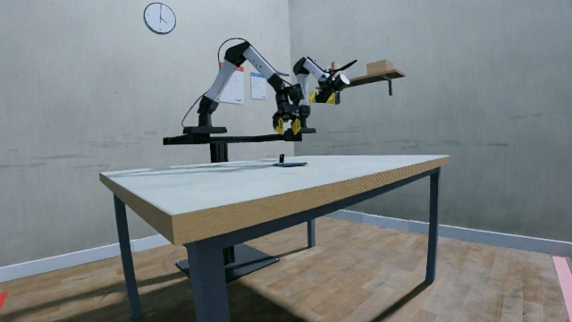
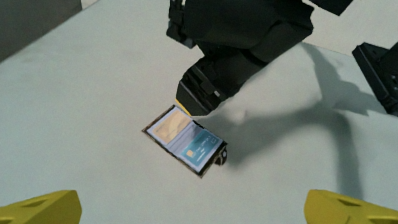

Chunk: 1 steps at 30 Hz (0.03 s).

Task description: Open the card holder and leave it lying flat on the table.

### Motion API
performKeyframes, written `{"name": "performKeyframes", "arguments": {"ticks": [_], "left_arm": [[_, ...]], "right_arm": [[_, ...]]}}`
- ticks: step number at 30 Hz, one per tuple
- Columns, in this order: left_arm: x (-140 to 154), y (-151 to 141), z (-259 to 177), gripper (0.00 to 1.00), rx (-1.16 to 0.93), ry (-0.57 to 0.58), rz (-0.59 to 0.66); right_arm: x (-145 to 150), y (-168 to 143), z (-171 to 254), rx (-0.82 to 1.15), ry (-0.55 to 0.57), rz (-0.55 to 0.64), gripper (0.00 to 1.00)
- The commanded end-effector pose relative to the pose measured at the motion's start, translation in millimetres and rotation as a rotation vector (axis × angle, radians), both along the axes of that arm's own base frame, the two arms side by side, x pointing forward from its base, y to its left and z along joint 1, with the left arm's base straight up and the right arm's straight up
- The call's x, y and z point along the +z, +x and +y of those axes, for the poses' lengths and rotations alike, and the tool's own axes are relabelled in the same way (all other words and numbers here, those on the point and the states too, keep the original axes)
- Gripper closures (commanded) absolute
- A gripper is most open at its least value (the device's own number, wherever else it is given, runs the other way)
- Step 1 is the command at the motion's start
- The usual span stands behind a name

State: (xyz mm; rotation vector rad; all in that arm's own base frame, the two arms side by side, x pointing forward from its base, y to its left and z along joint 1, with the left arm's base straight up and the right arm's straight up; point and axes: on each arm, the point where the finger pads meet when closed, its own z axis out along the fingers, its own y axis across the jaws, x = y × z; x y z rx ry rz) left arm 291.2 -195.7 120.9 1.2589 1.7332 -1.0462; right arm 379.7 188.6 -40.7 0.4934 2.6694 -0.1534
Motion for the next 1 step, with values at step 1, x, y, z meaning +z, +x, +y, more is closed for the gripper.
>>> {"name": "performKeyframes", "arguments": {"ticks": [1], "left_arm": [[19.2,6.9,-3.8,0.00,-0.009,-0.004,-0.072]], "right_arm": [[15.5,9.9,11.2,0.019,0.024,-0.037,0.39]]}}
